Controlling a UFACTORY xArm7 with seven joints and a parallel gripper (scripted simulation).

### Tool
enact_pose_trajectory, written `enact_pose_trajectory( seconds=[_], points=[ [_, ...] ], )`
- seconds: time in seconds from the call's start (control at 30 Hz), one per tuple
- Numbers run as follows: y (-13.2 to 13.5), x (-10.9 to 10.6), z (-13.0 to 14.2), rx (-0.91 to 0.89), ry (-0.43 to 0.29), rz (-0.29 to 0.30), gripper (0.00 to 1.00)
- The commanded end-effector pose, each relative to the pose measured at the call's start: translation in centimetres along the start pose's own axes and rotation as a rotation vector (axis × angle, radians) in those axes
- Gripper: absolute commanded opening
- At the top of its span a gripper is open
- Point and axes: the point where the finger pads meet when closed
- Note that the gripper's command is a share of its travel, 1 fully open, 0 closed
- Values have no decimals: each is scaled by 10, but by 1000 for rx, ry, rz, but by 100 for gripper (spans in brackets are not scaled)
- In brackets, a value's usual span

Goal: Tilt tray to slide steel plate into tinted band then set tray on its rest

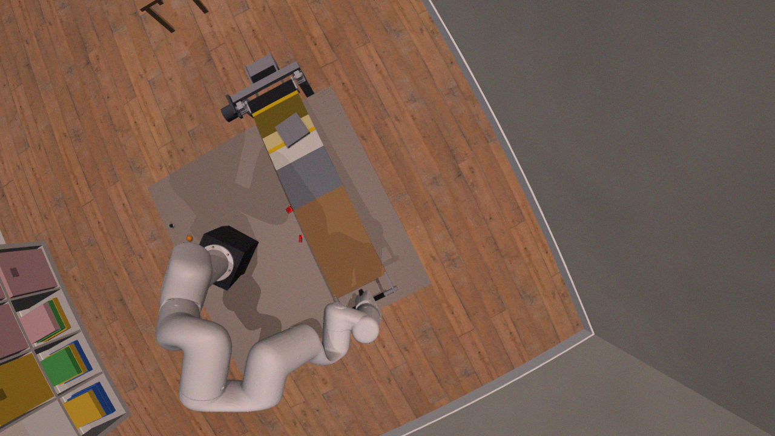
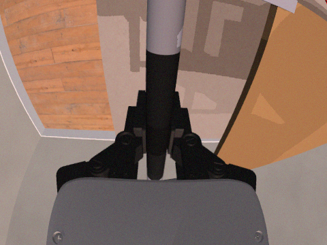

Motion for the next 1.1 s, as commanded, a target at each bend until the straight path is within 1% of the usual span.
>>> enact_pose_trajectory(
  seconds=[0.0, 0.07, 0.13, 0.17, 0.2, 0.23, 0.27, 0.33, 0.37, 0.4, 0.57, 0.6, 1.07],
  points=[
    [-2, -1, 1, 0, -3, -4, 0],
    [2, -25, 2, 0, -3, -4, 0],
    [10, -62, 3, 0, -3, -4, 0],
    [13, -76, 4, 0, -3, -4, 0],
    [15, -81, 4, 0, -3, -4, 0],
    [13, -76, 4, 0, -3, -4, 0],
    [10, -62, 3, 0, -3, -4, 0],
    [2, -25, 2, 0, -3, -4, 0],
    [0, -11, 1, 0, -3, -4, 0],
    [-1, -6, 1, 0, -3, -4, 0],
    [-1, -6, 1, 0, -3, -4, 0],
    [-2, -1, 1, 0, -3, -4, 0],
    [-2, 1, 1, 0, -3, -4, 0]
  ],
)
Point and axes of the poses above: the point where the finger pads meet when closed, its own x axis out along the fingers, its own y axis across the jaws, z = x × y, and after that the axes turned 12 degrees about -x, right-handed
